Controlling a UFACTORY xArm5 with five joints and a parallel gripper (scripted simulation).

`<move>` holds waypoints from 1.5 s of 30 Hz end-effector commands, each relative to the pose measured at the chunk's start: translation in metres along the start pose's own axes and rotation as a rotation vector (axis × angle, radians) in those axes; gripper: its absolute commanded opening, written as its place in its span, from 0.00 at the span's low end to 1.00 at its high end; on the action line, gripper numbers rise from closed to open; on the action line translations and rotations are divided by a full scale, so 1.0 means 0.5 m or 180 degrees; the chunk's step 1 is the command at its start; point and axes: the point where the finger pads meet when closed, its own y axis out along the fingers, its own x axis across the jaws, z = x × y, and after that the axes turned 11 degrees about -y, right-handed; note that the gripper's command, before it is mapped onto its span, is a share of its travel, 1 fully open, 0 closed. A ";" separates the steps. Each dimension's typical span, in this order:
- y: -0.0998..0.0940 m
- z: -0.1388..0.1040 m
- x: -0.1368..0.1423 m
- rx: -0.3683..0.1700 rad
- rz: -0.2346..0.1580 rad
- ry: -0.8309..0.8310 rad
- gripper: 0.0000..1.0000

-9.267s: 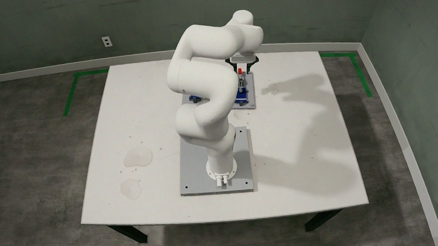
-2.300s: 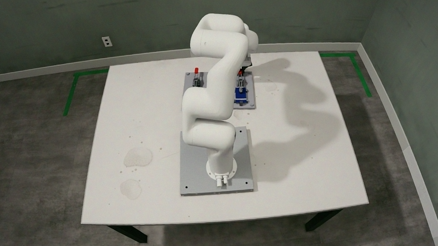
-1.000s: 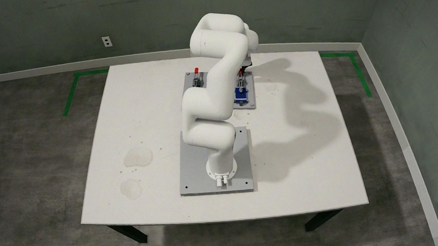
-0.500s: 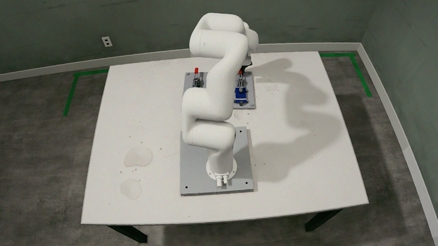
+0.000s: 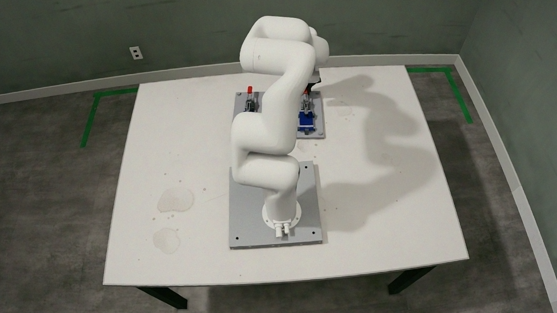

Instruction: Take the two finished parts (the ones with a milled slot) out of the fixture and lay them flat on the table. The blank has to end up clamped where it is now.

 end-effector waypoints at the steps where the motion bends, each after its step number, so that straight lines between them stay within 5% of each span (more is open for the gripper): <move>1: -0.007 0.001 0.000 -0.0011 0.0004 -0.0001 0.00; 45: -0.031 0.058 0.011 -0.0011 0.0004 -0.0001 0.00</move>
